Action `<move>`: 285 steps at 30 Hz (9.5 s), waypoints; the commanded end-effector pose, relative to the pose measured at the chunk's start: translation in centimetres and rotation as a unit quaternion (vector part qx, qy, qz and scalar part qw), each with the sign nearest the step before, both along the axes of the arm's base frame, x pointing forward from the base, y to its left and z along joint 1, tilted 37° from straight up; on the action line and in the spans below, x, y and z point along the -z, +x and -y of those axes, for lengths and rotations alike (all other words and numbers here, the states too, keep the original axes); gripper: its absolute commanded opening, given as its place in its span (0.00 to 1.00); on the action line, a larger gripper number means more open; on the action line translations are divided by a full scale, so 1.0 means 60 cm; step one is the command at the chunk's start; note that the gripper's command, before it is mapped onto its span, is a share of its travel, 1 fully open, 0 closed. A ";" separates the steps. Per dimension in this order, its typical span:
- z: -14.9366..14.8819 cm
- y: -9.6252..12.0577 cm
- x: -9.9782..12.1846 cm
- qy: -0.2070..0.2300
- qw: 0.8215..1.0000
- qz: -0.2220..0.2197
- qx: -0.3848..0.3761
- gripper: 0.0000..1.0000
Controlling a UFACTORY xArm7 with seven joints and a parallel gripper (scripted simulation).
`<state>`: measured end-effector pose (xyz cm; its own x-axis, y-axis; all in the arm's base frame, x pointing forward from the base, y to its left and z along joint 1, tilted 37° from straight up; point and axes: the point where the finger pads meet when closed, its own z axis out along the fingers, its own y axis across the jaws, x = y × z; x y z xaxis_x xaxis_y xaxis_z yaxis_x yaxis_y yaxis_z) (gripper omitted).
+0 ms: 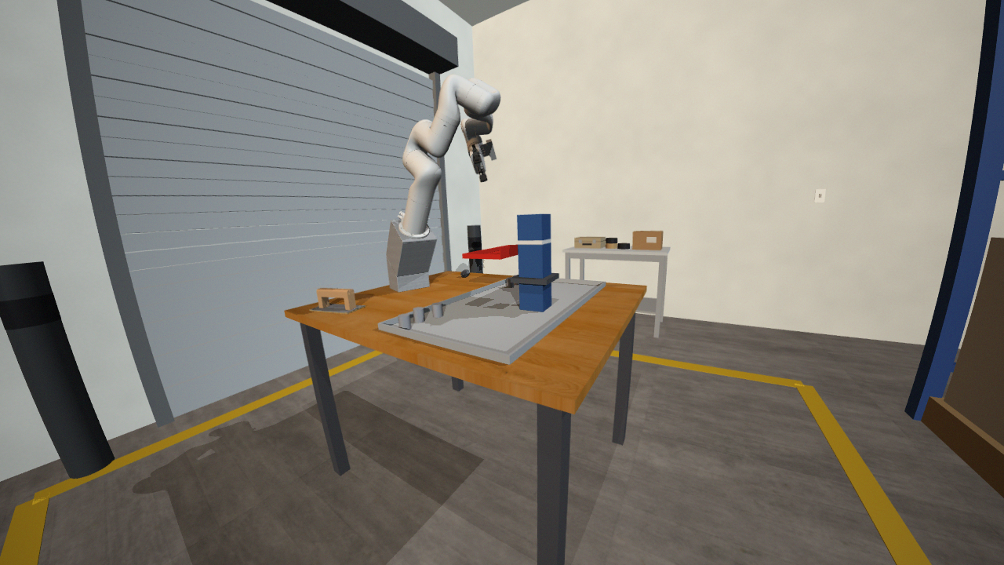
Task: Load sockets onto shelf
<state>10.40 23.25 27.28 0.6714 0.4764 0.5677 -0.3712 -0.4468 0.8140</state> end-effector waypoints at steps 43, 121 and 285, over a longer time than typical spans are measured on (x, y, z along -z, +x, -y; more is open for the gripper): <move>-0.012 -0.009 0.007 -0.014 1.000 -0.007 -0.004 1.00; 0.474 0.153 0.005 0.584 0.676 0.309 0.326 1.00; 0.878 0.351 0.308 0.575 -0.164 0.610 0.520 0.61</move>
<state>31.33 -29.31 8.93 -0.8331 0.0154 -0.5529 0.1714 0.9576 -0.2315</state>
